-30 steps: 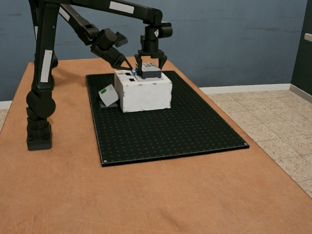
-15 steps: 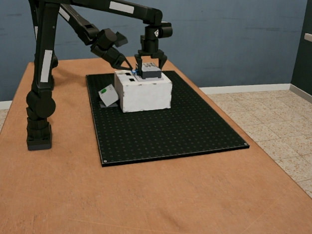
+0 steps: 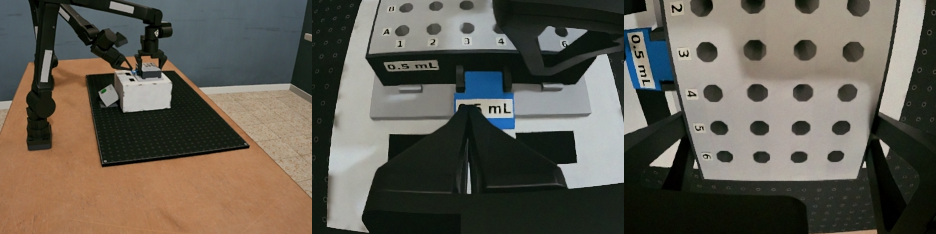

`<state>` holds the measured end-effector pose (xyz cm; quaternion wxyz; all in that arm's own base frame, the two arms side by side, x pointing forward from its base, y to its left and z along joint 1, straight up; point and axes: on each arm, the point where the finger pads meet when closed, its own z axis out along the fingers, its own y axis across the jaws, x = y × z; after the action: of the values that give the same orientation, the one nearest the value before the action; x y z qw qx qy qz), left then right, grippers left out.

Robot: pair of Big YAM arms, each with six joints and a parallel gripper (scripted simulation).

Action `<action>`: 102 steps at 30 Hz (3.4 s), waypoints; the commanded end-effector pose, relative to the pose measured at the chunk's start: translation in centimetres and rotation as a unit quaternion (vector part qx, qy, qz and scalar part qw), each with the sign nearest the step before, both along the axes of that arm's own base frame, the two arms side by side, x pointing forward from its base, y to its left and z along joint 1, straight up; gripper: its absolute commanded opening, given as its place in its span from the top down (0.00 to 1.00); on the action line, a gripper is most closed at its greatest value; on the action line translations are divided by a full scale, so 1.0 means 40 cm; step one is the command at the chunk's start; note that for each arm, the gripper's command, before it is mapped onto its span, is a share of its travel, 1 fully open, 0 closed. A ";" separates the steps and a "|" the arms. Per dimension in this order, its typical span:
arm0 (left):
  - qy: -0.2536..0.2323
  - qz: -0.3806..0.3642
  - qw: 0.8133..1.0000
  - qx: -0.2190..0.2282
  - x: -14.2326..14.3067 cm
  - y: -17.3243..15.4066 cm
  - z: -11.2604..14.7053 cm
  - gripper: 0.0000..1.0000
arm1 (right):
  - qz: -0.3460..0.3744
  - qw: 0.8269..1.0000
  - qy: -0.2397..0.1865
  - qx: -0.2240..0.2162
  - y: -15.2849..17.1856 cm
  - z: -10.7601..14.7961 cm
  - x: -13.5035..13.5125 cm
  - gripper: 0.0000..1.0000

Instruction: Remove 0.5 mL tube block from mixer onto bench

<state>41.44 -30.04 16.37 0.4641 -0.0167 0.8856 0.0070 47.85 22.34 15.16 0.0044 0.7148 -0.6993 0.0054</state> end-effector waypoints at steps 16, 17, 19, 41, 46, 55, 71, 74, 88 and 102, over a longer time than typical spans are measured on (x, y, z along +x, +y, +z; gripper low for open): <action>0.011 0.001 1.000 0.014 0.009 0.007 -0.035 1.00 | -0.002 1.000 -0.010 0.007 0.016 0.009 0.023 1.00; 0.010 0.001 1.000 0.014 0.010 0.007 -0.035 1.00 | -0.002 1.000 -0.008 0.008 0.013 0.011 0.026 1.00; 0.008 0.001 1.000 0.012 0.010 0.005 -0.034 1.00 | -0.001 1.000 -0.005 0.009 0.008 0.016 0.030 1.00; 0.000 -0.001 1.000 0.001 0.023 -0.008 0.022 1.00 | 0.008 1.000 0.003 0.005 0.007 0.025 0.041 1.00; 0.001 0.000 1.000 0.002 0.033 -0.017 0.017 1.00 | 0.008 1.000 0.003 0.005 0.006 0.027 0.042 1.00; -0.007 0.000 1.000 -0.007 0.041 -0.025 0.020 1.00 | 0.008 1.000 0.003 0.005 0.006 0.027 0.042 1.00; -0.010 0.001 1.000 -0.009 0.044 -0.027 0.023 1.00 | -0.002 1.000 0.002 0.005 0.005 0.024 0.042 1.00; -0.010 0.002 1.000 -0.009 0.045 -0.028 0.024 1.00 | -0.008 1.000 0.002 0.005 0.005 0.025 0.042 1.00; -0.011 0.002 1.000 -0.010 0.047 -0.029 0.028 1.00 | -0.015 1.000 0.001 0.006 0.005 0.025 0.043 1.00; -0.012 0.003 1.000 -0.012 0.050 -0.031 0.034 1.00 | -0.015 1.000 0.000 0.006 0.004 0.026 0.043 1.00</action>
<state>41.50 -30.06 16.34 0.4649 -0.0165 0.8852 0.0063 47.92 22.33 15.24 0.0109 0.7158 -0.6982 -0.0008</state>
